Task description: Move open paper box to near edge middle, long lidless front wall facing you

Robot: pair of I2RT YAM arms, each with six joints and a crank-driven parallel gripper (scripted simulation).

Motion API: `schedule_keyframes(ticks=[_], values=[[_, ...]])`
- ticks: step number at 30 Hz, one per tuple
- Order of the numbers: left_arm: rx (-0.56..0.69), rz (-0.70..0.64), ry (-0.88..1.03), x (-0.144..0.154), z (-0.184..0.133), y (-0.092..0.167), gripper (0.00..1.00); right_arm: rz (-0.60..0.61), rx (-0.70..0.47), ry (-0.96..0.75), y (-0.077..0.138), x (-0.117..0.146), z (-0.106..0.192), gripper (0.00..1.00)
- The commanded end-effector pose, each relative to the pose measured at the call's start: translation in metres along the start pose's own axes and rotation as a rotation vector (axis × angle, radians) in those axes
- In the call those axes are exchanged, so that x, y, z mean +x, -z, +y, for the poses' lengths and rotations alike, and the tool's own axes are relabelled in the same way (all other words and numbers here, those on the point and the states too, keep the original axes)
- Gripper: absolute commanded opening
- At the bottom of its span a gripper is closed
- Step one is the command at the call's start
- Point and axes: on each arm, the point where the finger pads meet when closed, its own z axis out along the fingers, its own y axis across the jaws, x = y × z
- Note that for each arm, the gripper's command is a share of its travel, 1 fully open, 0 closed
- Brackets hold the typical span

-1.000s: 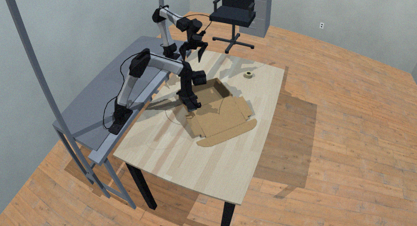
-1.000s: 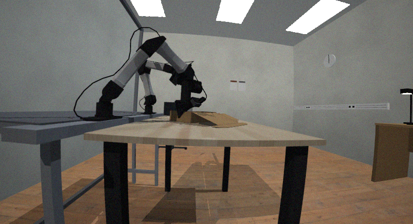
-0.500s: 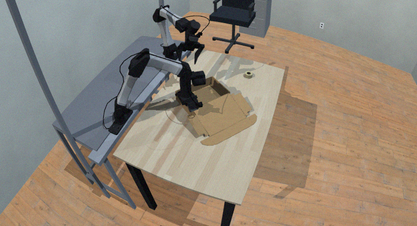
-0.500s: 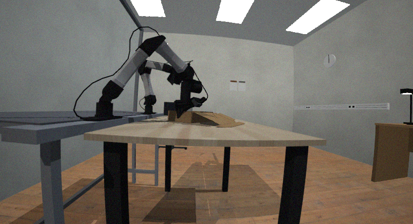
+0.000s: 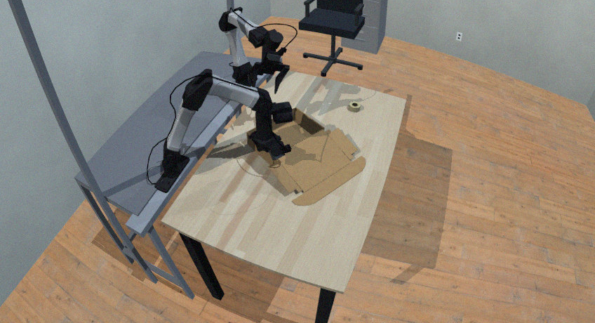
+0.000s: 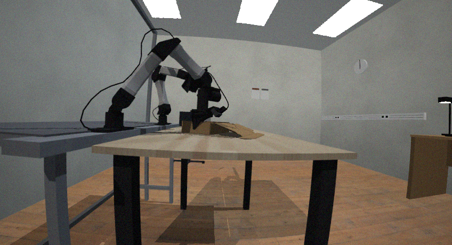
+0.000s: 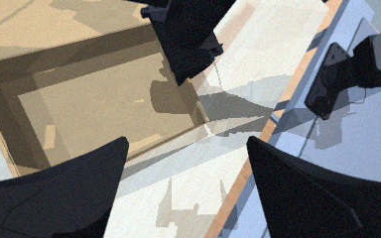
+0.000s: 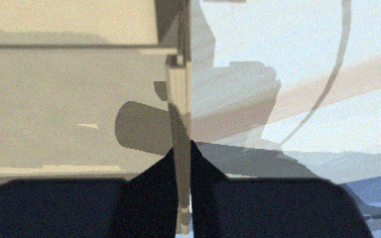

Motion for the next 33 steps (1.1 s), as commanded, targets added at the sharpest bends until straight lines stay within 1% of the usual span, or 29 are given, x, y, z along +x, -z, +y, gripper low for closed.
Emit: schedule_keyframes(ticks=[1, 2, 22, 33], values=[[-0.013, -0.037, -0.012, -0.016, -0.002, -0.001, 1.0, -0.036, -0.031, 0.048, 0.011, -0.008, -0.004, 0.0], [-0.013, -0.043, -0.016, -0.02, -0.004, -0.001, 1.0, -0.036, -0.031, 0.057, 0.011, -0.009, -0.004, 0.0], [-0.026, -0.036, 0.002, -0.02, -0.015, -0.015, 1.0, -0.041, -0.03, 0.21, 0.01, -0.012, -0.016, 0.0], [-0.029, -0.033, 0.003, -0.019, -0.015, -0.015, 1.0, -0.044, -0.031, 0.287, 0.01, -0.014, -0.022, 0.0]])
